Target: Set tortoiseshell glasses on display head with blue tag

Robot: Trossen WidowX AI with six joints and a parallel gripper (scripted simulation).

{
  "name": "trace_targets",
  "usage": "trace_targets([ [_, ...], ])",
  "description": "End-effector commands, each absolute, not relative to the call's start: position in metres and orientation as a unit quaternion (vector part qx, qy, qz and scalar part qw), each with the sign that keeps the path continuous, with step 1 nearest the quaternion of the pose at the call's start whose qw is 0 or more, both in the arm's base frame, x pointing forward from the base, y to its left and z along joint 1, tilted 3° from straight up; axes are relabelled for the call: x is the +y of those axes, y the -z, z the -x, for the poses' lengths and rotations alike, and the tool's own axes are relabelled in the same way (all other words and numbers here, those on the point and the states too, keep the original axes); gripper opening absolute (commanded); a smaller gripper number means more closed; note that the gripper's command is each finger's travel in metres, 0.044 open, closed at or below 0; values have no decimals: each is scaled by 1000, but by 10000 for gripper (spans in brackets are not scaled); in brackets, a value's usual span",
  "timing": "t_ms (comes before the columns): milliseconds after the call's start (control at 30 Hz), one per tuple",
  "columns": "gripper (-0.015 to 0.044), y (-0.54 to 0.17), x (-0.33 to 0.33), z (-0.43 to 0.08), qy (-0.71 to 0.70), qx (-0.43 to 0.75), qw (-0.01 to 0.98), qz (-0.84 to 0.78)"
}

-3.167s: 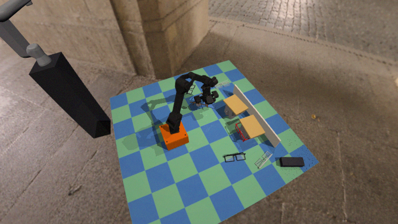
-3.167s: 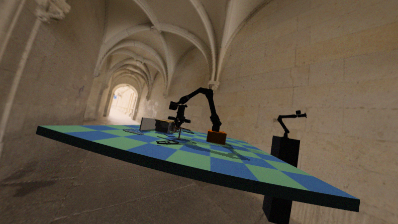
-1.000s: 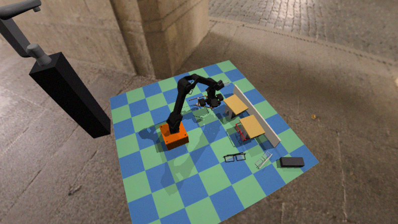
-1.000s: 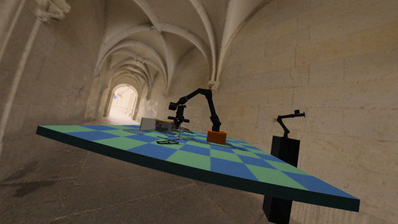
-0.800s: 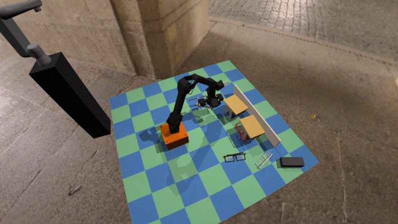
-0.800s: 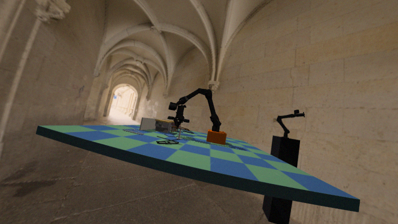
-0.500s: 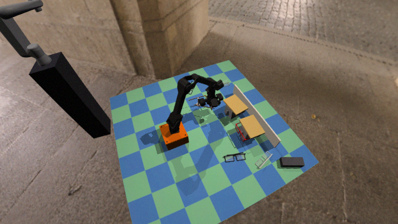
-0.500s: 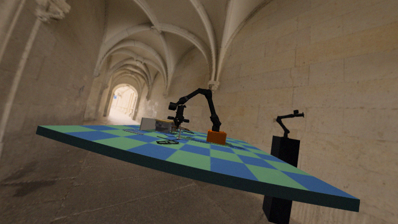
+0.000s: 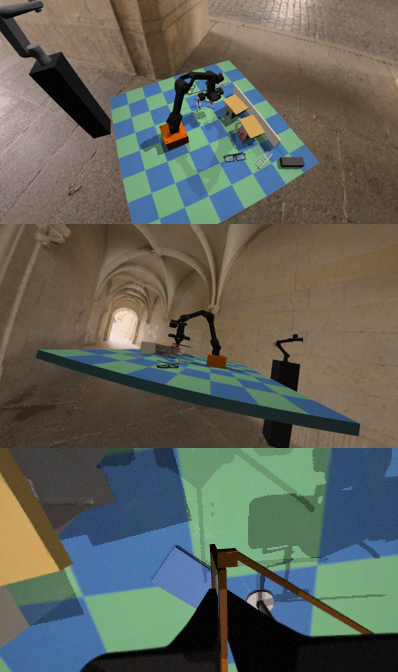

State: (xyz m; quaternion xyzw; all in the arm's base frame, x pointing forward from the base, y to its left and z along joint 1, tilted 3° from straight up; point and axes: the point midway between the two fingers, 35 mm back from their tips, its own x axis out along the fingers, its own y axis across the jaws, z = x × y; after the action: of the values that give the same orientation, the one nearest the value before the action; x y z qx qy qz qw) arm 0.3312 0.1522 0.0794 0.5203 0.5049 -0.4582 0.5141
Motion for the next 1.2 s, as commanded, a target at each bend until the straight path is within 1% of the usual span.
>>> trace_targets([
  [0,0,-85,152,-330,461,505,512,-520],
  [133,0,-85,161,-328,461,505,512,-520],
  [533,0,-88,223,-306,460,507,510,-521],
  [733,0,-78,225,-307,460,507,510,-521],
  [1000,0,-31,228,-310,460,507,510,-521],
  [1167,0,-28,228,-310,460,507,510,-521],
])
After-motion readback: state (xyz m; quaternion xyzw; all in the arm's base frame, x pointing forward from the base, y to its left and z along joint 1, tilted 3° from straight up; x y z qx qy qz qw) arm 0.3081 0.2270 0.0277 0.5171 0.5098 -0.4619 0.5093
